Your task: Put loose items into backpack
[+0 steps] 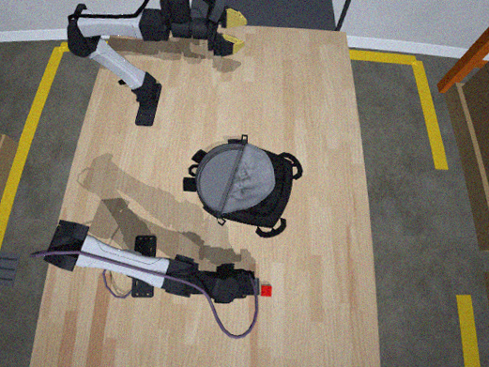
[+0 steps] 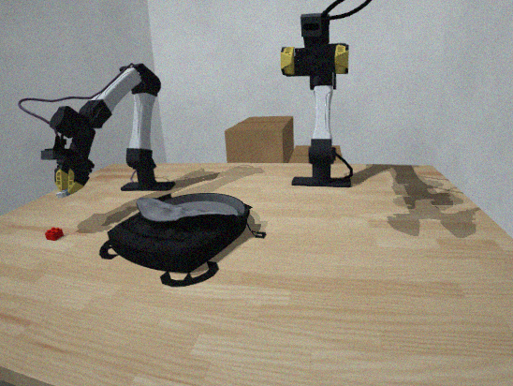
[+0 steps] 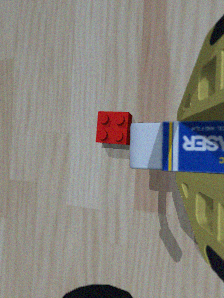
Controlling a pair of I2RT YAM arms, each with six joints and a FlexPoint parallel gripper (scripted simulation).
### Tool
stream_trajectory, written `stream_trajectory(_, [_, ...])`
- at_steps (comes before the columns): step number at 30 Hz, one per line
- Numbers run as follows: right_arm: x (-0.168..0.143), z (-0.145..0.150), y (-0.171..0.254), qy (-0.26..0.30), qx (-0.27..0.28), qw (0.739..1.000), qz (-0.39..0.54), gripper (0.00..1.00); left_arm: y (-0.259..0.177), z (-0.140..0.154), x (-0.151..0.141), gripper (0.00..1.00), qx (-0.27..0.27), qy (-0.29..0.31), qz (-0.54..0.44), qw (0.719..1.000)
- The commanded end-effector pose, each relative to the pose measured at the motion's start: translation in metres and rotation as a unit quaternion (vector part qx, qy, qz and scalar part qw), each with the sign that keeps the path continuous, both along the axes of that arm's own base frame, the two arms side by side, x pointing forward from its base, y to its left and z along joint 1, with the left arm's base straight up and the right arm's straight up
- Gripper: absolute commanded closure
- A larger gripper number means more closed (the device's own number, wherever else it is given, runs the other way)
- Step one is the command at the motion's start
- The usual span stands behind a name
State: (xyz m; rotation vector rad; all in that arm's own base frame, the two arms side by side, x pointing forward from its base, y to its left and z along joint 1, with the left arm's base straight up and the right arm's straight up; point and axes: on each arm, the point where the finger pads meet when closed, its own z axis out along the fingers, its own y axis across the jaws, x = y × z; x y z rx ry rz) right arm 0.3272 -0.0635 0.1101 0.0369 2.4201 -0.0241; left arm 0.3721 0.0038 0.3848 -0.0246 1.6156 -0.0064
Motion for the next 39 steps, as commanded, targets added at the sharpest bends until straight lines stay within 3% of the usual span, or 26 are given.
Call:
stream_trajectory(1, [0.001, 0.032, 0.002, -0.007, 0.0, 1.0, 0.002, 0.84, 0.0, 0.016, -0.001, 0.1, 0.001, -0.022, -0.004, 1.0])
stream_trajectory(6, [-0.002, 0.037, 0.002, -0.007, 0.0, 1.0, 0.002, 0.84, 0.0, 0.016, -0.001, 0.1, 0.001, -0.022, -0.004, 1.0])
stream_trajectory(7, [-0.015, 0.019, 0.013, 0.015, 0.004, 1.0, 0.002, 0.84, 0.0, 0.016, -0.001, 0.1, 0.001, -0.022, -0.004, 1.0])
stream_trajectory(11, [-0.023, 0.018, 0.031, 0.015, 0.004, 1.0, 0.007, 0.84, 0.0, 0.016, -0.001, 0.1, 0.001, -0.022, -0.004, 1.0])
stream_trajectory(22, [-0.06, 0.035, 0.132, -0.006, 0.007, 0.999, 0.038, 0.84, 0.0, 0.016, -0.001, 0.1, 0.001, -0.022, -0.004, 1.0])
stream_trajectory(39, [-0.122, 0.027, 0.271, 0.006, 0.006, 0.997, 0.082, 0.84, 0.0, 0.016, -0.001, 0.1, 0.001, -0.022, -0.004, 1.0])
